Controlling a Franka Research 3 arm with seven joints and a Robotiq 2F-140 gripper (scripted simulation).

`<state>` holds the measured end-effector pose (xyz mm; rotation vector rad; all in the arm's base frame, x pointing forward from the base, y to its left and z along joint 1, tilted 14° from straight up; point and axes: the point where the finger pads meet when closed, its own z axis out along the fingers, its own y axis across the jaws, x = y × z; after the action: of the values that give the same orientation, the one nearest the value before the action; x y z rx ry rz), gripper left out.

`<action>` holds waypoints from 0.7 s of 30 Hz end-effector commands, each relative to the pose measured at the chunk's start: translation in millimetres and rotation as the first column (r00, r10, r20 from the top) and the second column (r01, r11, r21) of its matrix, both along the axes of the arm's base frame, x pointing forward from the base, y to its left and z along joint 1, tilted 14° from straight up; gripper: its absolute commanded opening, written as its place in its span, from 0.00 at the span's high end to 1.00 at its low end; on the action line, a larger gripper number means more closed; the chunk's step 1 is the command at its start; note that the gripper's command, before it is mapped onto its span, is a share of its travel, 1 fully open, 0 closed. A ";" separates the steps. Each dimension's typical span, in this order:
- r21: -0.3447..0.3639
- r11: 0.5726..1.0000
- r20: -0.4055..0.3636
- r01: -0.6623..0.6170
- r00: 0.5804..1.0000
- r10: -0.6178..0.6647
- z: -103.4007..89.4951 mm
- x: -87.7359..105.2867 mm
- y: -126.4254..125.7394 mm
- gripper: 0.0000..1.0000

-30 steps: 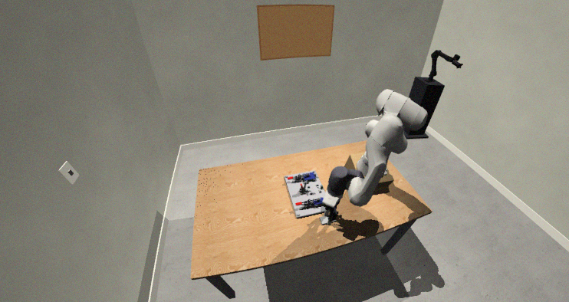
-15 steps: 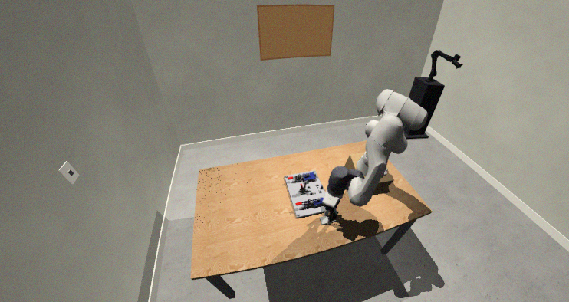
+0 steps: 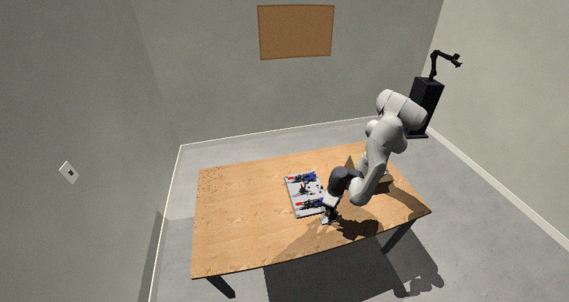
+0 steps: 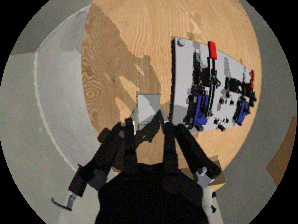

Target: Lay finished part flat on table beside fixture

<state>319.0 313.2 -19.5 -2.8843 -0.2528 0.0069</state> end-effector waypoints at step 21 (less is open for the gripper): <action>0.002 1.000 0.005 -0.002 1.000 0.002 0.4 2.0 0.2 0.53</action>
<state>319.3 313.4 -19.3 -2.8841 -0.2529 0.0057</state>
